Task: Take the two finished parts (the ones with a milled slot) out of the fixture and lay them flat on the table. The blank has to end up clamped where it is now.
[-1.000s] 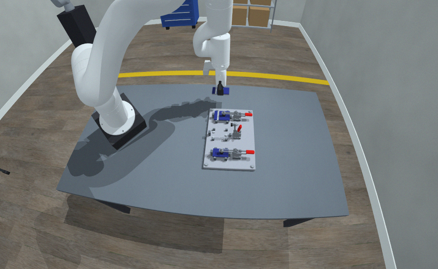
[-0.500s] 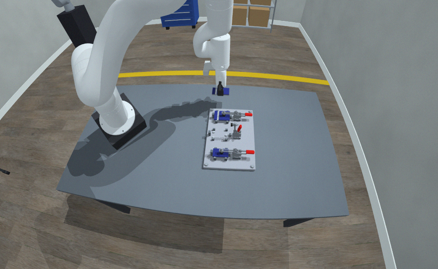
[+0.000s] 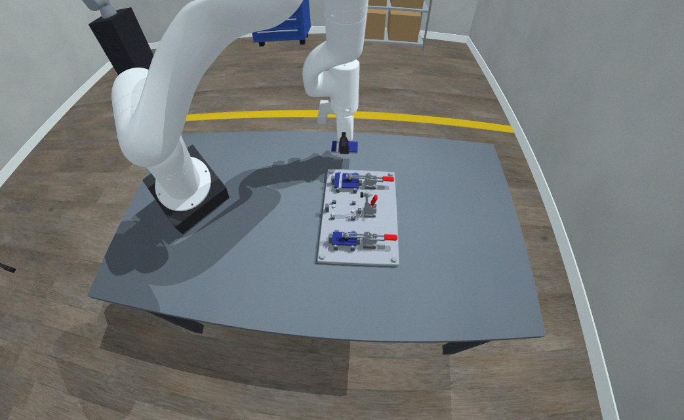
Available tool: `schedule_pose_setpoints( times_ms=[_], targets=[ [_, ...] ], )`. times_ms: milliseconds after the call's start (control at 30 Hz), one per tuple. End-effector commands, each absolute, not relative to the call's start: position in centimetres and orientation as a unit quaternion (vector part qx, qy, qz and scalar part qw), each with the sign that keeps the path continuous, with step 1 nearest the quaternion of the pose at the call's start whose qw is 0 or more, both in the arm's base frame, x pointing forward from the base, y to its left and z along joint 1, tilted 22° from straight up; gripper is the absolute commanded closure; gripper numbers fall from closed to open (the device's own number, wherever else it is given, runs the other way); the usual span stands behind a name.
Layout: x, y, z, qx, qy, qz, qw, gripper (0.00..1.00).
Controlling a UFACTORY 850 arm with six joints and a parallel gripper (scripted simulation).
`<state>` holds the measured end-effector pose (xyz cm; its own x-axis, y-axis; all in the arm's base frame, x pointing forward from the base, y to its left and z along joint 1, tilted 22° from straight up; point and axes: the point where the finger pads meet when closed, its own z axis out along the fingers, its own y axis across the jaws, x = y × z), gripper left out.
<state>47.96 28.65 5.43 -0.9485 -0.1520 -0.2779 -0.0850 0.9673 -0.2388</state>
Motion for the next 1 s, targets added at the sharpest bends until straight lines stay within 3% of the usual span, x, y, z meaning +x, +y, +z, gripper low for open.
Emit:
schedule_pose_setpoints(
  times_ms=[0,967],
  targets=[
    [48.3,28.5,4.5,-0.060,0.980,-0.112,0.150,1.00],
    [49.8,27.6,0.2,-0.060,0.980,-0.112,0.150,1.00]
  ],
)
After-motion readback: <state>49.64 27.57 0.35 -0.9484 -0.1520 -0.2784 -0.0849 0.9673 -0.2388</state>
